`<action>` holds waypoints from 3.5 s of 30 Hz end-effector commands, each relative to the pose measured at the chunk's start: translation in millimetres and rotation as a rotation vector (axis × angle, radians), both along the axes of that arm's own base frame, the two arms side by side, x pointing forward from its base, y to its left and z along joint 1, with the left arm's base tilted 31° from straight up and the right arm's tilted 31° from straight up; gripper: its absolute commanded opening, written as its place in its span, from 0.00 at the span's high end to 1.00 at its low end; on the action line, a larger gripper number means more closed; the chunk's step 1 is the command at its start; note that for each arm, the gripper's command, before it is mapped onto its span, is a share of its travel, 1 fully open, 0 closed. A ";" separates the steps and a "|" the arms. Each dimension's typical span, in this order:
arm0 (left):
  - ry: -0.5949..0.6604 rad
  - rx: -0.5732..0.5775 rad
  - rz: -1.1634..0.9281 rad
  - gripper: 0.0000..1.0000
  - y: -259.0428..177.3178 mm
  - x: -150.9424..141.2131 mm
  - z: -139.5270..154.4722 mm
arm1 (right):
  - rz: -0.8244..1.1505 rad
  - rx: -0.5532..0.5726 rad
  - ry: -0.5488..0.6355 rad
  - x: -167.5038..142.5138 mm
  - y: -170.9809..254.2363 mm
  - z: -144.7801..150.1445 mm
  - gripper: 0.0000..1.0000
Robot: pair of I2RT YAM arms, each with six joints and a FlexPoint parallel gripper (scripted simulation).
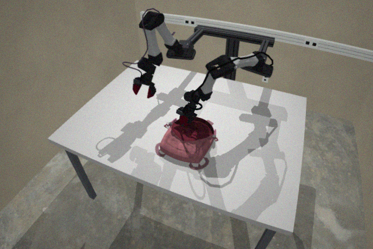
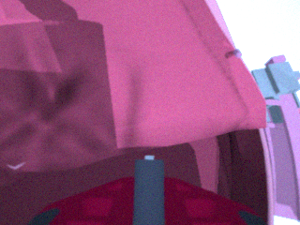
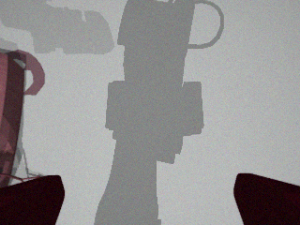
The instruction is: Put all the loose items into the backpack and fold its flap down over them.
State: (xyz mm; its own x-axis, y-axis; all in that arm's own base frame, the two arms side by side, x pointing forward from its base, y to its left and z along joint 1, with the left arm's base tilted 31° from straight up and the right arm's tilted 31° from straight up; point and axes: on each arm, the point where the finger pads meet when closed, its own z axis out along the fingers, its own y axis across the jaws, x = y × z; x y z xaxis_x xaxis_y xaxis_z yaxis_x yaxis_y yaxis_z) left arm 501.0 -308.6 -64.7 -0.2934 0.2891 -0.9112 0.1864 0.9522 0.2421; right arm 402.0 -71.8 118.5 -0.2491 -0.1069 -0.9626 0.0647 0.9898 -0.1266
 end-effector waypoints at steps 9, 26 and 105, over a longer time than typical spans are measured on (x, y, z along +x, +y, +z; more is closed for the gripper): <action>-0.013 -0.013 -0.011 0.86 -7.0 -0.1 8.2 | 0.006 -0.005 -0.007 1.0 -0.3 3.1 0.10; -0.018 -0.022 -0.015 0.72 -13.7 -8.4 25.9 | 0.006 -0.005 -0.007 1.0 -0.3 3.1 0.10; -0.037 -0.037 -0.016 0.72 -17.0 -14.4 42.6 | 0.006 -0.005 -0.007 1.0 -0.3 3.1 0.10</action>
State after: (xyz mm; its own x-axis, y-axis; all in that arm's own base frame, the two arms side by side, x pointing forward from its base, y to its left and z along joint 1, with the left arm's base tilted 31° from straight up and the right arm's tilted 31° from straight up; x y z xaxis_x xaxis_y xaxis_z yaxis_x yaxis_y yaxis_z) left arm 491.8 -310.6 -52.7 -0.3047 0.2993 -0.9042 0.1912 0.9492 0.2498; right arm 402.0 -71.8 118.5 -0.2491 -0.1069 -0.9626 0.0647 0.9898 -0.1266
